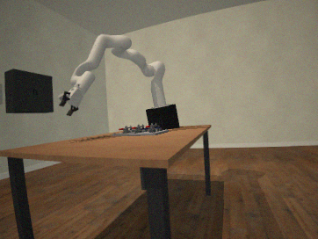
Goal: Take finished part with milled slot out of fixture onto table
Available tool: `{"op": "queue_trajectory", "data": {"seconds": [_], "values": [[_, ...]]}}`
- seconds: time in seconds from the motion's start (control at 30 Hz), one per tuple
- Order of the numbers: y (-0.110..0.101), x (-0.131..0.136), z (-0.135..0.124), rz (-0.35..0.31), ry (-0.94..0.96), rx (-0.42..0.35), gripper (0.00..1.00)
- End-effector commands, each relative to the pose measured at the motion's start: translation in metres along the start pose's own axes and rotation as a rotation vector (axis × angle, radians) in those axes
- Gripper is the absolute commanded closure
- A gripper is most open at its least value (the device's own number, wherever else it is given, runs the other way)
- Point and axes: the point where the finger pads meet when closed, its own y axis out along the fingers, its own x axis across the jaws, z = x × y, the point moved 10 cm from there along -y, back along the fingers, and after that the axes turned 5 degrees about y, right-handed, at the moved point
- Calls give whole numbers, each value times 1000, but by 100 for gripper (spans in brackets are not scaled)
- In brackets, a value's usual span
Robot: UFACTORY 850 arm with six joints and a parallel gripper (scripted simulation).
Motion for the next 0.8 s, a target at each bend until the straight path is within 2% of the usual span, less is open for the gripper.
{"op": "queue_trajectory", "data": {"seconds": [0.0, 0.43, 0.57, 0.77], "values": [[-2, -4, -1, 9, -9, -17, 0], [-2, -4, -1, 9, -9, -17, 0], [-15, -31, -30, 58, -96, -96, 0], [-15, -32, -32, 61, -102, -101, 0]]}}
